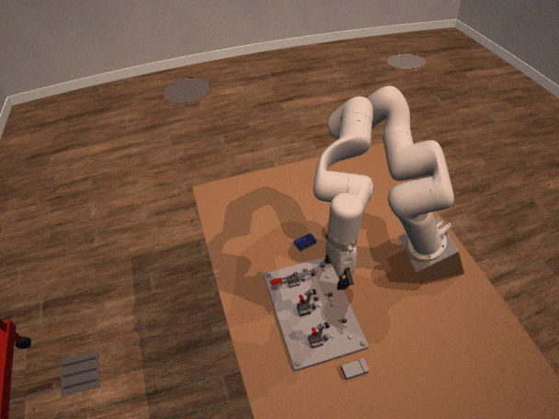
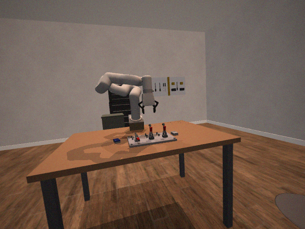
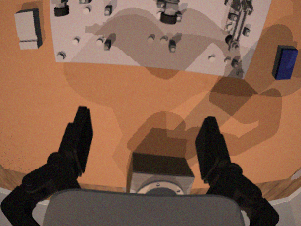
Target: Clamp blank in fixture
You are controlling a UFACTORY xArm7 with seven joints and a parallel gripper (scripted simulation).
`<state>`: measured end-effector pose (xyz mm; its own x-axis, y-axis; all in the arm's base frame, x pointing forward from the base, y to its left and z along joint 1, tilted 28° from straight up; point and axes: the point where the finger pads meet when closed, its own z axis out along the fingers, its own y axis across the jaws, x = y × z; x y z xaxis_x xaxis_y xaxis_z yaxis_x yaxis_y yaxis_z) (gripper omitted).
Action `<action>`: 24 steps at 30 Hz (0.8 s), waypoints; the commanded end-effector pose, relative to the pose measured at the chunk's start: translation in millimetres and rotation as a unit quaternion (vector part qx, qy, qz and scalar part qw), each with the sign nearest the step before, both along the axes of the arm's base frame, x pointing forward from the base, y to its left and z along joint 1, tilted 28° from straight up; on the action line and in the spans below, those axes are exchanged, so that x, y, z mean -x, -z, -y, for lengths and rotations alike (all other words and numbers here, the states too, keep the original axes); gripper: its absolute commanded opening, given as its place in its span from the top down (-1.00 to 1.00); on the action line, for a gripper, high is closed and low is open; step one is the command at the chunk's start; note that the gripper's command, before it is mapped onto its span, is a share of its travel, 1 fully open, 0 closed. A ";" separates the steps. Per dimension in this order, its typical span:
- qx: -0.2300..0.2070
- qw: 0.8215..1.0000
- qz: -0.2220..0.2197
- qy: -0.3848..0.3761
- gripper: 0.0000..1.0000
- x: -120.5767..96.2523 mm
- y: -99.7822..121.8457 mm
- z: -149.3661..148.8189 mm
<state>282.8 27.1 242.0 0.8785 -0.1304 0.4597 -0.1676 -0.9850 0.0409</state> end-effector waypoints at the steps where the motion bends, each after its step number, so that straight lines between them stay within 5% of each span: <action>1: 0.000 1.000 0.002 0.000 -0.97 6.9 -1.2 31.3; 16: 0.000 1.000 0.002 0.000 -0.97 35.7 -5.5 180.5; 24: 0.000 1.000 0.002 0.000 -0.97 45.0 -6.9 228.5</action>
<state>243.9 -171.9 247.7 0.8773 -0.1308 0.4618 -0.1673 -0.9852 0.0387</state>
